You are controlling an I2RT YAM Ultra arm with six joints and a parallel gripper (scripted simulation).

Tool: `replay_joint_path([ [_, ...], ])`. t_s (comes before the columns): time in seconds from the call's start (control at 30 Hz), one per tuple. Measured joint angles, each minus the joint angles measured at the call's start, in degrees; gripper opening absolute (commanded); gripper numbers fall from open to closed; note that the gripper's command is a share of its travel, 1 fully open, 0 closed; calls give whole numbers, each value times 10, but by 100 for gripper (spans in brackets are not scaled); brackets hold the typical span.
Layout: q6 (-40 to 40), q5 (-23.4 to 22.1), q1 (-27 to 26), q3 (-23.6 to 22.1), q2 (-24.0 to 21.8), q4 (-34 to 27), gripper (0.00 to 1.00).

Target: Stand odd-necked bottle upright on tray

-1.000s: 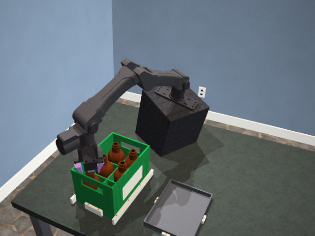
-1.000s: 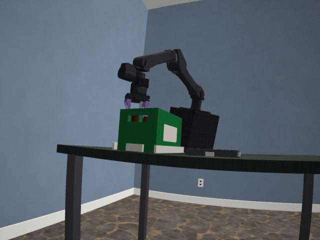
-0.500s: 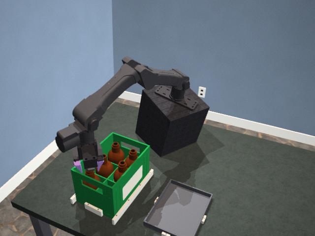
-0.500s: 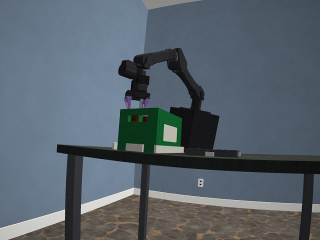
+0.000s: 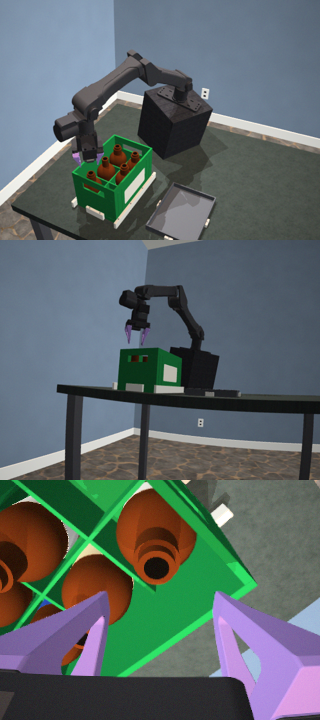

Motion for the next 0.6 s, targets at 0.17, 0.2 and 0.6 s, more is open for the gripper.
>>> replay_joint_path([
  [0.17, -3, 0, -1, 12, 0, -20, 61],
  [0.2, -3, 0, -2, 15, 0, -24, 61],
  [0.6, -6, 0, -4, 30, -3, -48, 61],
])
